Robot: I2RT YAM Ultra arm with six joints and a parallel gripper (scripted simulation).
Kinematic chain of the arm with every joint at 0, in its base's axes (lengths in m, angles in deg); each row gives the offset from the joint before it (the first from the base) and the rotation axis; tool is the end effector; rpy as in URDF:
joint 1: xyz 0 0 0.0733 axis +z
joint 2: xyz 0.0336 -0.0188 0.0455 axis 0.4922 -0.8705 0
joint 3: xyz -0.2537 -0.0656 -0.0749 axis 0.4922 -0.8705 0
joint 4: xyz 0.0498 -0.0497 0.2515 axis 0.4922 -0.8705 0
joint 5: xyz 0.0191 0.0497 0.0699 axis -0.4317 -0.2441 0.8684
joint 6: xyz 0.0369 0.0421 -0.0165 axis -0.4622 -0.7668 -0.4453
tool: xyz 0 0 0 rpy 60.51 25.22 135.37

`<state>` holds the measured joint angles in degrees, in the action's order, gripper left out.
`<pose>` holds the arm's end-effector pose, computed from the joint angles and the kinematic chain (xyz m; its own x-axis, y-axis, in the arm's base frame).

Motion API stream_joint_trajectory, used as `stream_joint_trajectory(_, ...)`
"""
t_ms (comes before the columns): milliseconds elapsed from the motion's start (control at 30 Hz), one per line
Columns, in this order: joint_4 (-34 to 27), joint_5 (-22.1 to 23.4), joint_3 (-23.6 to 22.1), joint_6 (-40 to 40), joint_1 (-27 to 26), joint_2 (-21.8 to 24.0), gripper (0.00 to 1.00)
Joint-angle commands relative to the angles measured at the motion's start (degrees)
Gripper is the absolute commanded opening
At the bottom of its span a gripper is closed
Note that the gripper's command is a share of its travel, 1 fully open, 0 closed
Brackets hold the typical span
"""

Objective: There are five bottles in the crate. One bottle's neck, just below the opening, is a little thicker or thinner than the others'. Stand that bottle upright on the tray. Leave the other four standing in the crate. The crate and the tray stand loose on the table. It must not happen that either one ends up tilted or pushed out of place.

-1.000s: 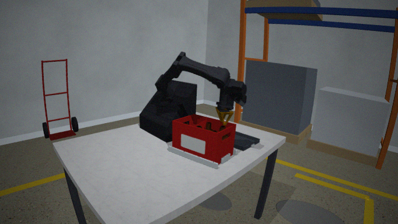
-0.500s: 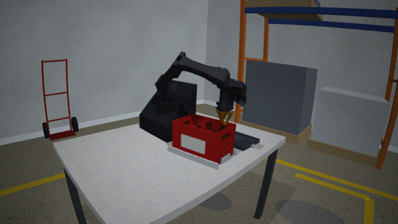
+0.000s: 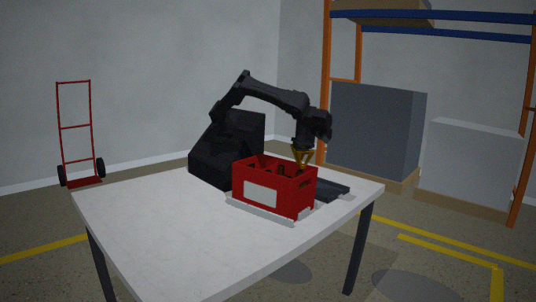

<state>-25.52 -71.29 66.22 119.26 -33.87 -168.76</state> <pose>0.4768 -0.0655 0.0697 -0.6813 -0.4350 0.5887 -0.7152 0.5670 -0.4087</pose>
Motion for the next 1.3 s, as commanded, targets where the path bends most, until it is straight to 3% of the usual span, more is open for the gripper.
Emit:
stream_joint_trajectory(0, -0.7, 0.2, 1.8, 0.3, 1.0, 0.5, 0.61)
stream_joint_trajectory(1267, -1.0, 0.2, 2.5, 0.3, 0.8, -0.8, 0.61)
